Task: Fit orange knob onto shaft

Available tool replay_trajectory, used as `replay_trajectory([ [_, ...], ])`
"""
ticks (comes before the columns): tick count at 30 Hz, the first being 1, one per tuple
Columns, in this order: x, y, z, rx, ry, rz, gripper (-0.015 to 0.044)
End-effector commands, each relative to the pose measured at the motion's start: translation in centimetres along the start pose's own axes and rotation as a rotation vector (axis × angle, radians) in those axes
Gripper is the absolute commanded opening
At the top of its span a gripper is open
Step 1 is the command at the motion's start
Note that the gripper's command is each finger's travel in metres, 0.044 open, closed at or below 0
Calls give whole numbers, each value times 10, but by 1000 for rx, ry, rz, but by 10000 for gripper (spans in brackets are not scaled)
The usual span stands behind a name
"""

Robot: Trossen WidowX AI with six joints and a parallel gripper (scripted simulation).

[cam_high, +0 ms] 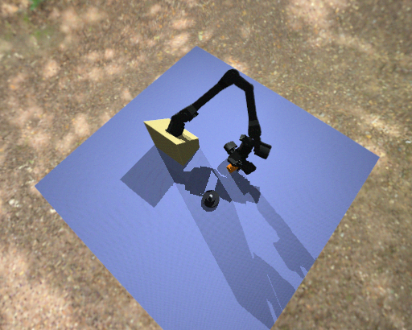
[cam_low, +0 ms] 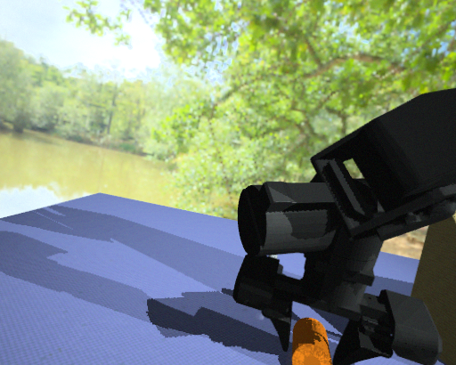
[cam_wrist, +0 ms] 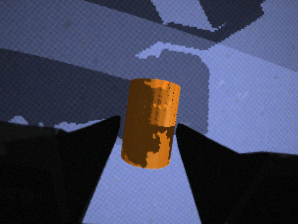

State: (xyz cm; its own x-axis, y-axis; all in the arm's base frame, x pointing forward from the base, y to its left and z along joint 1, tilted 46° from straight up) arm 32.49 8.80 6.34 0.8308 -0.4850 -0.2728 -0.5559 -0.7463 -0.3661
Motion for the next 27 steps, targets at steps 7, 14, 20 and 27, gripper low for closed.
replay_trajectory([
  [7, 0, 0, 1, 0, 0, 4, 213],
  [14, 0, 0, 1, 0, 0, 4, 180],
  [20, 3, 12, -2, 82, -17, 1, 180],
  [27, 7, 30, -2, 201, -41, 1, 180],
])
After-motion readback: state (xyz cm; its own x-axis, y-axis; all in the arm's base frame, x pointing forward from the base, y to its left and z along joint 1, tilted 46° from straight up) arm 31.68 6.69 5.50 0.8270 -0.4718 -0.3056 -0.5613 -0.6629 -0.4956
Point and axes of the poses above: the point midway between the two fingers, 35 mm back from their tips, its own z axis out along the fingers, its own x axis across the jaws, y = z × x, the point moved 9 cm from there along -z, back along the fingers, and after that the axes turned 12 degrees about z, right-handed, at the moved point
